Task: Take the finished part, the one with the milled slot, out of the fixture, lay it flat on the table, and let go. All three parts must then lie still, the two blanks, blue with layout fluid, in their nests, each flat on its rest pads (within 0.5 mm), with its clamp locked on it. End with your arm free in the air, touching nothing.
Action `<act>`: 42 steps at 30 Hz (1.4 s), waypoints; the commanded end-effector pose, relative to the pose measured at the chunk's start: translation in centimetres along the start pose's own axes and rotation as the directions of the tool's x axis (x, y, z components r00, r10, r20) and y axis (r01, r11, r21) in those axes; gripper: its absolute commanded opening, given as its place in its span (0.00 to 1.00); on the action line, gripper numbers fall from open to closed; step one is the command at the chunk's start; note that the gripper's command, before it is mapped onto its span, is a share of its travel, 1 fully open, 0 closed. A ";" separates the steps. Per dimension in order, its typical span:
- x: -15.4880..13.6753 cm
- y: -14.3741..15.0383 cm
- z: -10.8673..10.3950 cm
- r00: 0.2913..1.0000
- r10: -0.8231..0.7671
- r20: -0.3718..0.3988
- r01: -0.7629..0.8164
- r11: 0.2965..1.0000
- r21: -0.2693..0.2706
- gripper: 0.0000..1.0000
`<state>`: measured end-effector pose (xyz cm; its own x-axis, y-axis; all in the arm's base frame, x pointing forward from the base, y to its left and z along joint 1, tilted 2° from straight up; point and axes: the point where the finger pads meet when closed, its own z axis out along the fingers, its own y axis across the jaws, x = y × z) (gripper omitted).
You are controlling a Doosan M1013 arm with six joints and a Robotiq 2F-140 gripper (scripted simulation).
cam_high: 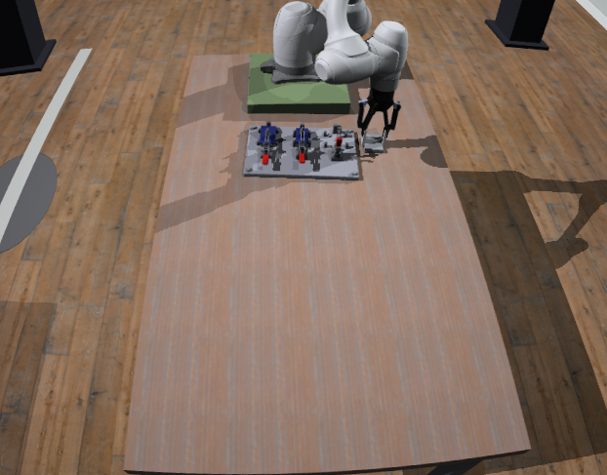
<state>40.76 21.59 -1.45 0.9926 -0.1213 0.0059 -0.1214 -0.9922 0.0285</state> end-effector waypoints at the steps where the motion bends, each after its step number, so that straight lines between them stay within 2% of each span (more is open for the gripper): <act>1: 0.0 0.0 0.0 1.000 0.000 0.000 0.000 1.000 0.000 0.00; 6: 0.0 0.0 0.0 1.000 0.000 0.000 0.000 1.000 0.000 0.00; 7: 0.0 0.0 0.0 1.000 0.000 0.000 0.000 1.000 0.000 0.54; 42: 0.0 0.0 0.0 1.000 0.000 0.000 0.000 1.000 0.000 0.54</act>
<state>40.76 21.59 -1.45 0.9926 -0.1213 0.0059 -0.1214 -0.9922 0.0285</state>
